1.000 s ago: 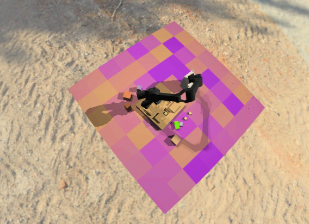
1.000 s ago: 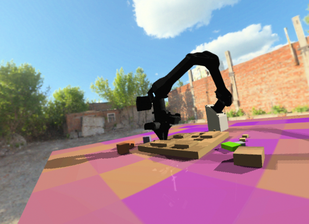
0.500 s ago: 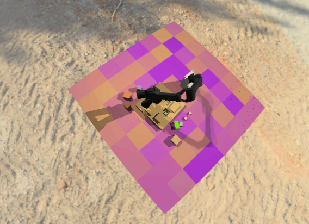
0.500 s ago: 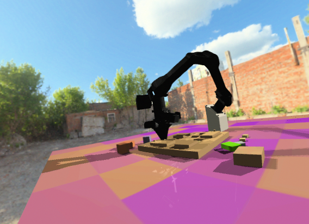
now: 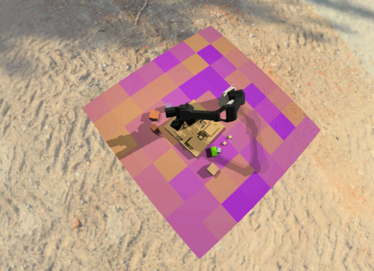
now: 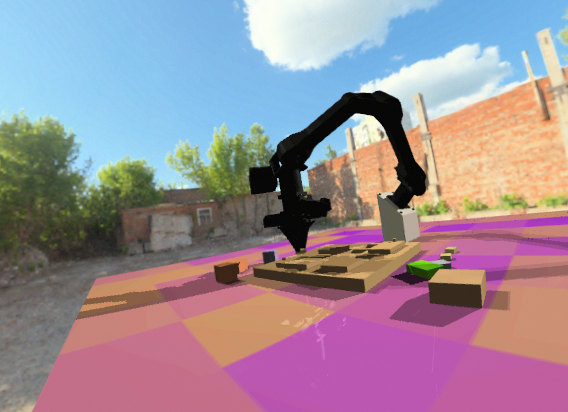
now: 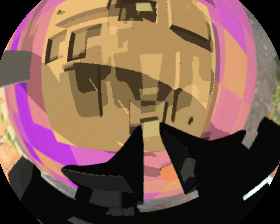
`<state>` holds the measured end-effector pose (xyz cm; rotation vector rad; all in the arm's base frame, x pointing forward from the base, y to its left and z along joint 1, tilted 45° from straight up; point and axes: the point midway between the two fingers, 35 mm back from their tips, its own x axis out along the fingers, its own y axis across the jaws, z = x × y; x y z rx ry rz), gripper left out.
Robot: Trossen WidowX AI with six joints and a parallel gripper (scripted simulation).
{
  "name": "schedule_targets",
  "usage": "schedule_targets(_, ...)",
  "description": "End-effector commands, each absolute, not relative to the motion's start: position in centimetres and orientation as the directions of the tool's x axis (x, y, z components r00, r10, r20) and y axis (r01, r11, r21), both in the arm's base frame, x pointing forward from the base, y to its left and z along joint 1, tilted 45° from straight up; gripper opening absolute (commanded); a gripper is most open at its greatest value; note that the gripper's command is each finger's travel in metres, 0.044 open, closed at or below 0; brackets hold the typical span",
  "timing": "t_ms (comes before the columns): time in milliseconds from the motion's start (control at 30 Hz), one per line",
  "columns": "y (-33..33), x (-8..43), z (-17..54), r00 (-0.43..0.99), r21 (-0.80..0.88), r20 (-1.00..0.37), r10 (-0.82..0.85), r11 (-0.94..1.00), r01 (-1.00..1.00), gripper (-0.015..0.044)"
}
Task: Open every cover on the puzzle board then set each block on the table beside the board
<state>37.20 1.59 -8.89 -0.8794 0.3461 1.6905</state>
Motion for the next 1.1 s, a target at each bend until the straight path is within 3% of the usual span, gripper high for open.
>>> schedule_targets(0,1.0,37.3,-8.4,-0.074,-0.215,-0.709,0.701,-0.316,-0.924,0.008)
schedule_targets(1067,-3.5,37.7,-4.3,-0.073,-0.215,-0.711,0.7,-0.315,-0.925,0.008)
